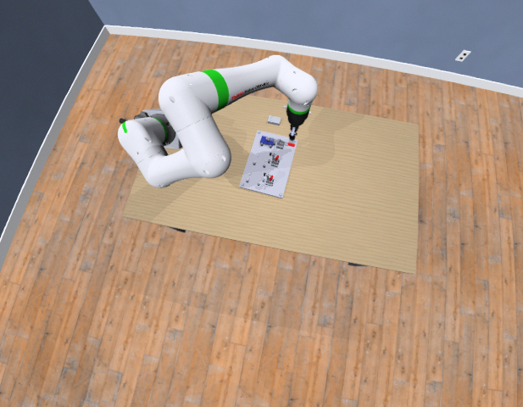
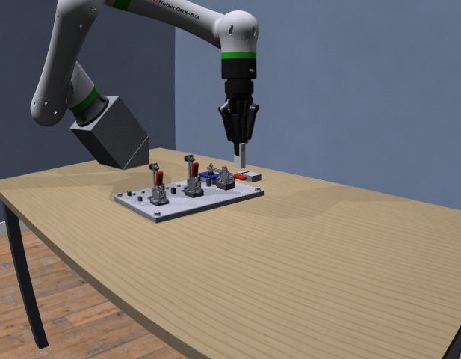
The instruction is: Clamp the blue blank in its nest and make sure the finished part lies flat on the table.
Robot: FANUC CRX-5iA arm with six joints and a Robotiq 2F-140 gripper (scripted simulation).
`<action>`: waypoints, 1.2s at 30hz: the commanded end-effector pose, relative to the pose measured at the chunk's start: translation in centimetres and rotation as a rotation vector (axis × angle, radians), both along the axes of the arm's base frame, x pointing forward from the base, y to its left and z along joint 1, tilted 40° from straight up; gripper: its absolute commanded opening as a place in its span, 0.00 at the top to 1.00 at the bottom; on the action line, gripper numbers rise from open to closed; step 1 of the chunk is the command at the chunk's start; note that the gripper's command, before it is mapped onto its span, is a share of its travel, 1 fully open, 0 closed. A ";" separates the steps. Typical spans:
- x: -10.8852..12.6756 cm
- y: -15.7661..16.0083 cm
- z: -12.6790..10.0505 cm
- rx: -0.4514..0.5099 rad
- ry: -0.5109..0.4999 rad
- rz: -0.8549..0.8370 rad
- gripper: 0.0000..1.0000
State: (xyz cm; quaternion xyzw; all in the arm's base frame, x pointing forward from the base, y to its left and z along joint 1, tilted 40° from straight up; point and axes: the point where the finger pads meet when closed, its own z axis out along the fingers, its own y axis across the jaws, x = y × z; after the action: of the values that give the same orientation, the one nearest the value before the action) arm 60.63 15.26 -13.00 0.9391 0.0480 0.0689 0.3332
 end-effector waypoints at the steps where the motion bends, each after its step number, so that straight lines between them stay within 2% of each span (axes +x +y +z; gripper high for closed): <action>1: -0.2 0.7 0.9 0.000 0.000 0.000 1.00; 14: -0.7 2.8 3.4 0.000 0.000 0.000 1.00; 24: -0.8 3.1 3.8 0.000 0.000 0.000 1.00; 25: -0.8 3.1 3.8 0.000 0.000 0.000 0.00; 36: -0.8 3.1 3.8 0.000 0.000 0.000 0.00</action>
State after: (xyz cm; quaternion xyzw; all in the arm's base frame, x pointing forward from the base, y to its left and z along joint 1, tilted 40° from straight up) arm 59.84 18.30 -9.22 0.9391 0.0480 0.0688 0.3333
